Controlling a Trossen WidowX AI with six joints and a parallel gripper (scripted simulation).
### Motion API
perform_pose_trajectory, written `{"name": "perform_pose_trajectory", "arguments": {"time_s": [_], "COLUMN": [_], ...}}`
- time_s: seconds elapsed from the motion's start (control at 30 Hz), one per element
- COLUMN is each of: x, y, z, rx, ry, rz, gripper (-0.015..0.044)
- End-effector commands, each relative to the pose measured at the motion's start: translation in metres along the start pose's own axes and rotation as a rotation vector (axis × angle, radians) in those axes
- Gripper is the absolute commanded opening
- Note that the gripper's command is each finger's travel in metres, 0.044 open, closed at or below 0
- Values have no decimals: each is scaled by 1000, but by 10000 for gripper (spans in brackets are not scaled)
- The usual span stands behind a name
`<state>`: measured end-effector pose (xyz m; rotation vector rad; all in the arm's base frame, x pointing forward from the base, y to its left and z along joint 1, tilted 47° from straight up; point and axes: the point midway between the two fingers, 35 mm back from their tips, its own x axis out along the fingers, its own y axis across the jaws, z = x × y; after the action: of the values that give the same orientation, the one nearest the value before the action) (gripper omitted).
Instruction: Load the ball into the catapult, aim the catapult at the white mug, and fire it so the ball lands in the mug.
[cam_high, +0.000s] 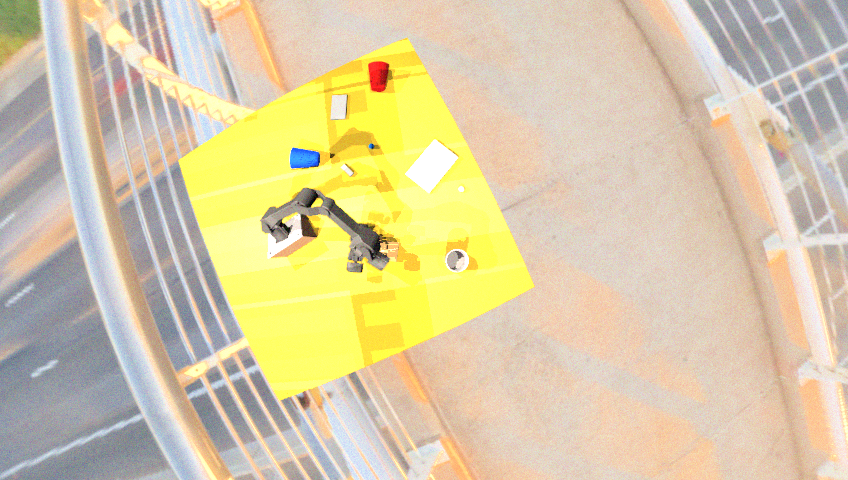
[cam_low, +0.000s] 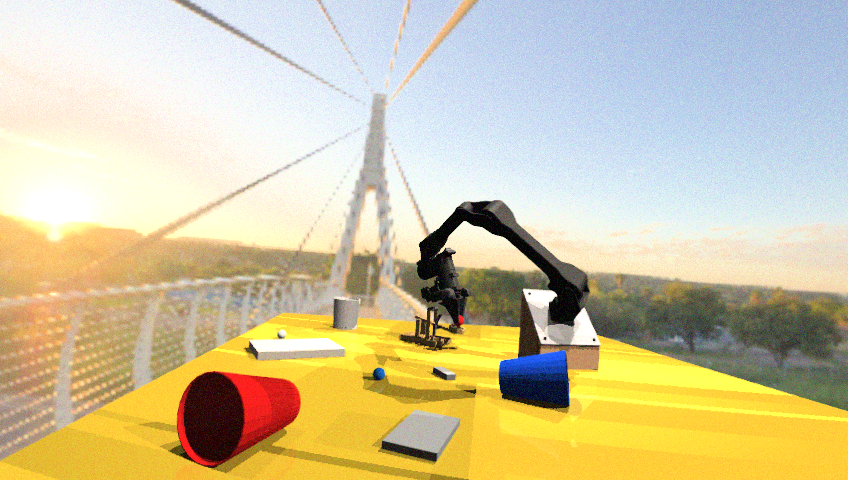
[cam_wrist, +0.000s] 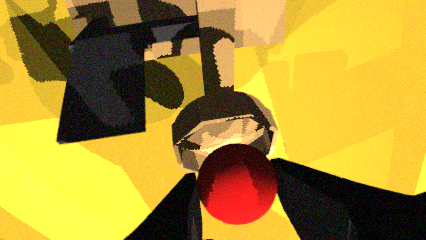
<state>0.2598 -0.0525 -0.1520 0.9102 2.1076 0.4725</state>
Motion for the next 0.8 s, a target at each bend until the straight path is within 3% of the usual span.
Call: {"name": "perform_pose_trajectory", "arguments": {"time_s": [0.0, 0.13, 0.33, 0.43, 0.77], "x": [0, -12, -103, -84, -115], "y": [0, 0, 0, -2, -21], "z": [0, -3, -42, -26, 52], "rx": [0, 1, 20, 24, 18], "ry": [1, -10, -91, -93, -426], "rz": [-1, -4, -31, -24, -63], "gripper": [184, 289, 440, 440, 440]}}
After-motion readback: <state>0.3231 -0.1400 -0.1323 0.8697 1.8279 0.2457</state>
